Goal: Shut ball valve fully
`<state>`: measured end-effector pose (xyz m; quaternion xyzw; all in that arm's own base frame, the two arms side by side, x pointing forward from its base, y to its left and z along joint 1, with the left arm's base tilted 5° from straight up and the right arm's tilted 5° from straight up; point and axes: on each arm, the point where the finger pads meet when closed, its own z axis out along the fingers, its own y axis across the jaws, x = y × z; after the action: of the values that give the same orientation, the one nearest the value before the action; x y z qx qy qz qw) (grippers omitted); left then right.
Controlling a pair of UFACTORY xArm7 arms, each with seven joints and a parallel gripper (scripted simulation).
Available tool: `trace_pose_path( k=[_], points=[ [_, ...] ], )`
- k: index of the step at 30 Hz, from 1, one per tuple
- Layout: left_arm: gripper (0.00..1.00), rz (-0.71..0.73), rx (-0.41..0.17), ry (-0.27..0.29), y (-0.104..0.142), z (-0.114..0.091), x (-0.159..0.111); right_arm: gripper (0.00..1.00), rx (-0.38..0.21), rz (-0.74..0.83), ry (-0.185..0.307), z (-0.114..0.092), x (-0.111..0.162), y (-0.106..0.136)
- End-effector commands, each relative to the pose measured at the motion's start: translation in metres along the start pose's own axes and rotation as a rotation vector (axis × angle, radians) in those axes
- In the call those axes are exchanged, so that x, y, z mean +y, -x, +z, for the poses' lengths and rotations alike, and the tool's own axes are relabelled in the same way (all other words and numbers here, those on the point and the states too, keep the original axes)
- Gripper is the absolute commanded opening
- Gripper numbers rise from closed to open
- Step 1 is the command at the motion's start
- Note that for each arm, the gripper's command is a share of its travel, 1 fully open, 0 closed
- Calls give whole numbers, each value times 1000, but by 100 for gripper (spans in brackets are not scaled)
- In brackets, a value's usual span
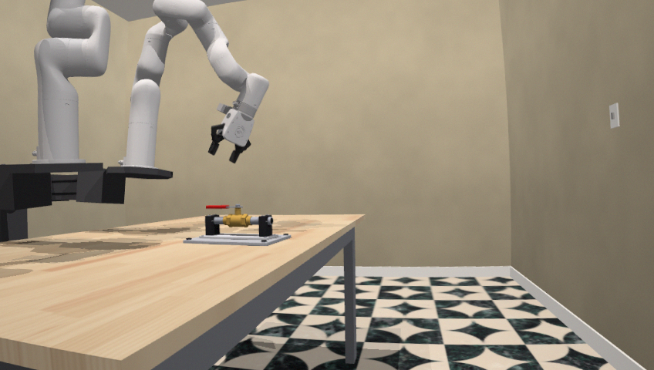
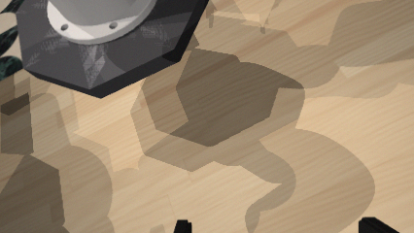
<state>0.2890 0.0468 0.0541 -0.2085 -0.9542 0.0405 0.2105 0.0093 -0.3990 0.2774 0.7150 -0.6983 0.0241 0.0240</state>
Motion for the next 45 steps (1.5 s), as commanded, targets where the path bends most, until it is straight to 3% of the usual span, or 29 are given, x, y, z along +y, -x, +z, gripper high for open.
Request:
trace_pose_path(
  k=[1,8,11,16,22,31,45],
  points=[
    [100,-73,-95,48,32,1,-27,100,5,0,-1,-2,0,-1],
    [100,-192,-236,100,80,5,-74,100,5,0,-1,-2,0,-1],
    [100,-199,-245,102,83,5,-78,100,5,0,-1,-2,0,-1],
    [100,-286,-347,141,119,8,-112,100,5,0,-1,-2,0,-1],
    [100,-343,-412,170,142,9,-133,100,5,0,-1,-2,0,-1],
    [100,-364,-441,175,151,10,-144,100,5,0,-1,-2,0,-1],
    [100,-365,-443,175,152,11,-144,100,5,0,-1,-2,0,-1]
  ],
)
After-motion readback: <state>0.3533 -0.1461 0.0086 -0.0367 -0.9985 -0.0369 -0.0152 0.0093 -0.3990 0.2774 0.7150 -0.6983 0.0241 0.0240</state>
